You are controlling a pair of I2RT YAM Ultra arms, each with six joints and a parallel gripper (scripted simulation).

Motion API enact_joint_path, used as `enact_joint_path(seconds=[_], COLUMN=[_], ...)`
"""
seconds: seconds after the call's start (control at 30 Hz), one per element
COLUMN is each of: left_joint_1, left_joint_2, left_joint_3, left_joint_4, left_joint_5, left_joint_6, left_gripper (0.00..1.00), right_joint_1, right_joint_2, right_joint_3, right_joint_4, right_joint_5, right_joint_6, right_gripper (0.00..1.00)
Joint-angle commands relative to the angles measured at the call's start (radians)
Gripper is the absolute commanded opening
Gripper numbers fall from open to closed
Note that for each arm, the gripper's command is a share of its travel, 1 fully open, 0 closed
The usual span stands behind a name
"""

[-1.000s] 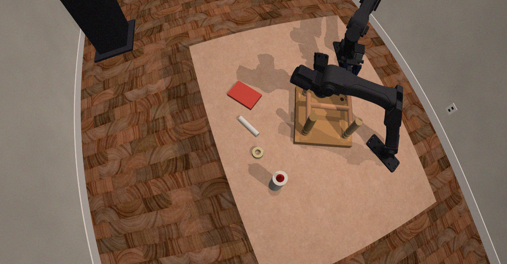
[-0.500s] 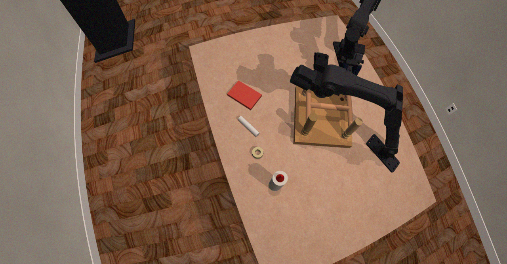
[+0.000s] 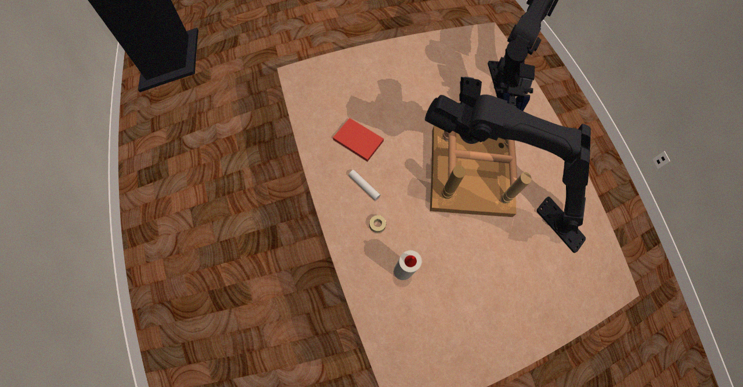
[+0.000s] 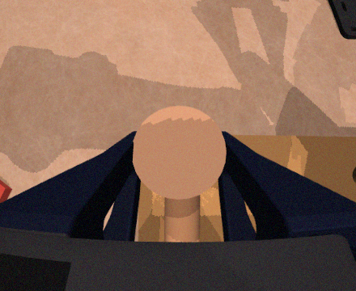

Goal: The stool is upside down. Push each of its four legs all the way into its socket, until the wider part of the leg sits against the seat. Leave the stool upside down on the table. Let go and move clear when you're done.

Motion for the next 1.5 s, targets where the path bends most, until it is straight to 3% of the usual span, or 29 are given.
enact_joint_path(seconds=[0.0,1.47], left_joint_1=[0.012,0.049], left_joint_2=[0.012,0.012], left_joint_3=[0.025,0.054], left_joint_4=[0.037,0.182], left_joint_5=[-0.014,-0.081], left_joint_6=[0.009,0.02], left_gripper=[0.28,0.28], right_joint_1=[0.022,0.043], right_joint_2=[-0.002,-0.019], right_joint_3=[-0.006,-0.019], right_joint_4=[0.0,-0.073], right_joint_5=[-0.021,-0.198], right_joint_6=[-0.032,-0.031], right_gripper=[0.28,0.28])
